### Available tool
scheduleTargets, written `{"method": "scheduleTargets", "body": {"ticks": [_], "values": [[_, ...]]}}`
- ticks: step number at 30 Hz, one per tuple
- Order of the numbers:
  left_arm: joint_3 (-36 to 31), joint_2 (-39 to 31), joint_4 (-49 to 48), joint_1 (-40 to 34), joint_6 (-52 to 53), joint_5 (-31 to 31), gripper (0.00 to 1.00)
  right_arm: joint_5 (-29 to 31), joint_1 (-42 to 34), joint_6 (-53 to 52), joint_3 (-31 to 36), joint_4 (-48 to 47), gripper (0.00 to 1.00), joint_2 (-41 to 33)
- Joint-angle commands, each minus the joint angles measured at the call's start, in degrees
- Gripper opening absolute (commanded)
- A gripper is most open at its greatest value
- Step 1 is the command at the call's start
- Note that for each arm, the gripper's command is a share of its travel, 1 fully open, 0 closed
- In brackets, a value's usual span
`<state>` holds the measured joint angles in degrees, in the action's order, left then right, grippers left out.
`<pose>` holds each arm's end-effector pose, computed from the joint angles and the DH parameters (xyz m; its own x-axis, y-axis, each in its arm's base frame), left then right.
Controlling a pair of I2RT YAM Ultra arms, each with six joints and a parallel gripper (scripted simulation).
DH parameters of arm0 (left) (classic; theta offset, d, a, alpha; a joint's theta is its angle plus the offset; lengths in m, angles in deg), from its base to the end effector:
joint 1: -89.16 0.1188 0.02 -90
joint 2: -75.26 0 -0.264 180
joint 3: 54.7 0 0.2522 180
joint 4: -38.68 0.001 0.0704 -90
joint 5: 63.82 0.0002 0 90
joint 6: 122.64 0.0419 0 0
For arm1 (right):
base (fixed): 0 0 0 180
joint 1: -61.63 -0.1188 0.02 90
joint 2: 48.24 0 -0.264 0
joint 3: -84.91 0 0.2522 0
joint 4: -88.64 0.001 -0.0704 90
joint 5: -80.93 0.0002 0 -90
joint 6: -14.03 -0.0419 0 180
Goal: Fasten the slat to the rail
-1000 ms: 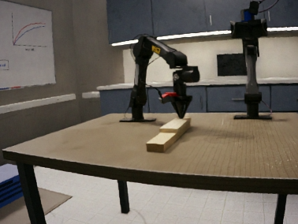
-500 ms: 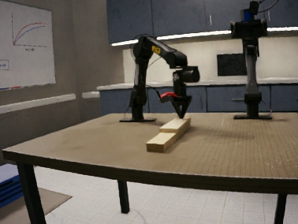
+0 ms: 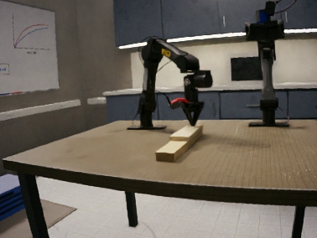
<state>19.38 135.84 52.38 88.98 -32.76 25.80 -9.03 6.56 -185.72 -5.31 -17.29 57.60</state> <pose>0.2479 0.0005 0.4070 -0.0035 -0.0021 -1.0000 -0.0035 1.0000 -0.0021 0.1912 0.2755 0.1926 -0.5781 0.8159 0.0012 0.8159 0.5781 0.0053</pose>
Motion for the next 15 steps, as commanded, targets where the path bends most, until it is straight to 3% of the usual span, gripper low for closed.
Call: {"method": "scheduleTargets", "body": {"ticks": [1,2,4,15], "values": [[0.3,-0.1,-0.3,0.0,0.0,0.0,1.00,0.0,0.2,-0.1,-1.3,0.6,0.12,0.3],[0.3,-0.1,-0.3,0.0,0.0,0.0,1.00,-0.1,0.3,-0.2,-1.5,0.9,0.12,0.5],[0.3,-0.1,-0.3,0.0,0.0,0.0,1.00,0.0,0.0,0.0,-0.2,0.0,0.34,-0.3],[0.3,-0.1,-0.3,0.0,0.0,0.0,1.00,0.0,0.0,0.0,-0.2,0.0,0.34,-0.3]]}}
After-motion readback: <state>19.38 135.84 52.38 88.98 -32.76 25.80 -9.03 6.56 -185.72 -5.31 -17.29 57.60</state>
